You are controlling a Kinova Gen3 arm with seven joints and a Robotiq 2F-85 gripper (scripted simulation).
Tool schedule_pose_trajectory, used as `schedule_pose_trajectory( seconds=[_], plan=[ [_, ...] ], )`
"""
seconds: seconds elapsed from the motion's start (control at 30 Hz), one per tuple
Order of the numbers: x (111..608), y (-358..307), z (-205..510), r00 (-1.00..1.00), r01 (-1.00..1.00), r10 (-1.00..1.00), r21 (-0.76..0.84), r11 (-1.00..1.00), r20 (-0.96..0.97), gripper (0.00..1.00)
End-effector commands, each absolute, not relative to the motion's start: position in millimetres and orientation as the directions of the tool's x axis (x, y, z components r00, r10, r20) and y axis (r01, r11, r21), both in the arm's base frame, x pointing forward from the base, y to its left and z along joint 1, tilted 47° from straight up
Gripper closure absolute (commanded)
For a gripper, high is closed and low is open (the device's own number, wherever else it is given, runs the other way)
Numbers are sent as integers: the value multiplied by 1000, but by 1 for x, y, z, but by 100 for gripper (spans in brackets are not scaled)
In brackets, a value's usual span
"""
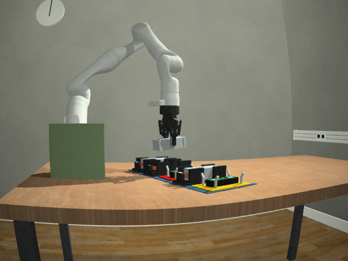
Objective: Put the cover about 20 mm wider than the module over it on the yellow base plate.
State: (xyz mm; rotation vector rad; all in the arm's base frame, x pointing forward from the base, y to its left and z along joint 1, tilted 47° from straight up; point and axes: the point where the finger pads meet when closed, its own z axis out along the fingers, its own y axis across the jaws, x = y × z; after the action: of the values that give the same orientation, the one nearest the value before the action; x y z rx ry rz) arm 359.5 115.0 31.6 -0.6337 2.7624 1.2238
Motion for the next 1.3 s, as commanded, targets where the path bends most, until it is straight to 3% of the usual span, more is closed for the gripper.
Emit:
schedule_pose_trajectory(
  seconds=[0.0, 1.27],
  plan=[
    [360, 112, 34, -915, -389, -344, 697, 603, -212, 100],
    [363, 93, 52, -915, -389, -344, 697, 603, -212, 100]
  ],
)
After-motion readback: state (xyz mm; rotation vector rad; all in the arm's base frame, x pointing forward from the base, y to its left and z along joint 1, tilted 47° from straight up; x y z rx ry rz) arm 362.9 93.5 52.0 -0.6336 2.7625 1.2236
